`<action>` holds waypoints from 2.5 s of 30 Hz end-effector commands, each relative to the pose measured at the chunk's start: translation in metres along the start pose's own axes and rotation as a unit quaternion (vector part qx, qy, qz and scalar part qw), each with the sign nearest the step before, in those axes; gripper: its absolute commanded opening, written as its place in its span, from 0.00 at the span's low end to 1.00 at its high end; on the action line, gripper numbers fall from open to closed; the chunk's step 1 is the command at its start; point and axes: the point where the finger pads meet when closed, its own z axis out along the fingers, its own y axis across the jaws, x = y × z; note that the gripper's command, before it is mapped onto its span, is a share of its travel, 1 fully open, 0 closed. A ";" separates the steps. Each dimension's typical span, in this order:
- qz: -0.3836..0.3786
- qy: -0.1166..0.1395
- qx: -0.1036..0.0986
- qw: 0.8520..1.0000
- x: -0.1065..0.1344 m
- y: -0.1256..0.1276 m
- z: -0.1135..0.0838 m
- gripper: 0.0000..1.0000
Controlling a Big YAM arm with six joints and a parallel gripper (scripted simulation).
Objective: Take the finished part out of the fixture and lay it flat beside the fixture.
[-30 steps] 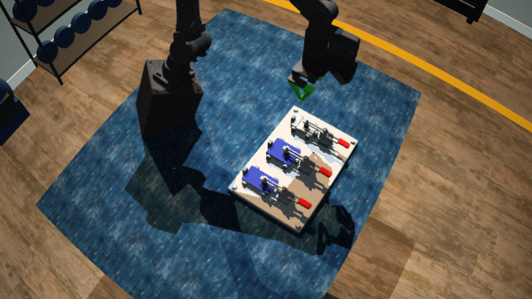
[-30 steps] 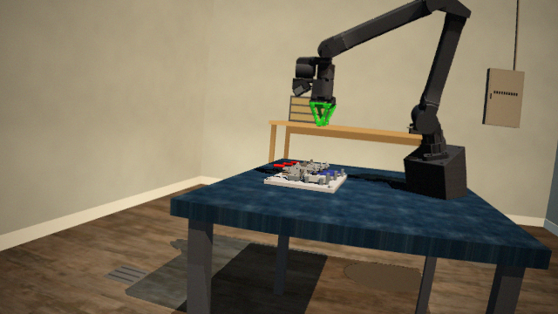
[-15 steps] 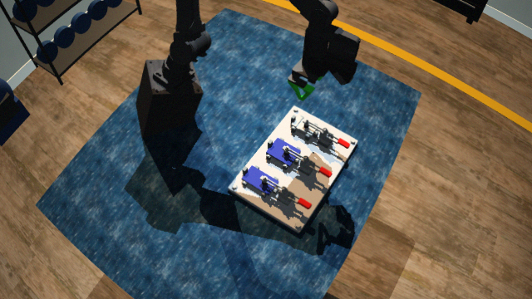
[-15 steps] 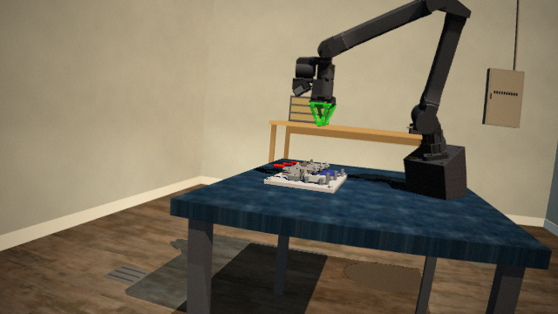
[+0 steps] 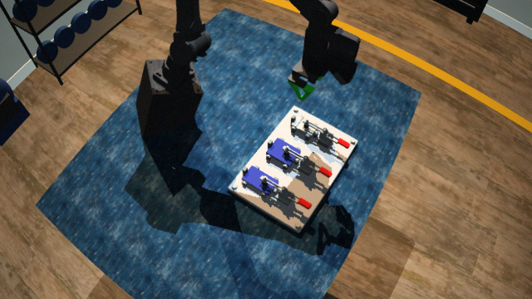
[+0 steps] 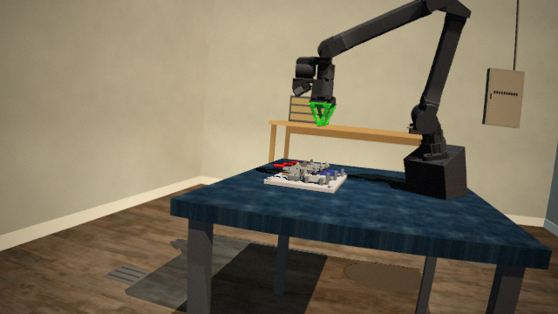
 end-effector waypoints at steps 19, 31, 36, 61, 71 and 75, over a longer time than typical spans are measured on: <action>-0.018 -0.019 -0.005 1.000 -0.025 0.013 -0.019 0.45; -0.018 -0.018 -0.005 1.000 -0.024 0.013 -0.018 0.45; -0.018 -0.018 -0.005 1.000 -0.023 0.013 -0.018 0.45; -0.017 -0.018 -0.004 1.000 -0.021 0.012 -0.018 0.45; -0.015 -0.010 -0.003 1.000 -0.013 0.009 -0.012 0.45; -0.015 -0.010 -0.003 1.000 -0.013 0.009 -0.013 0.45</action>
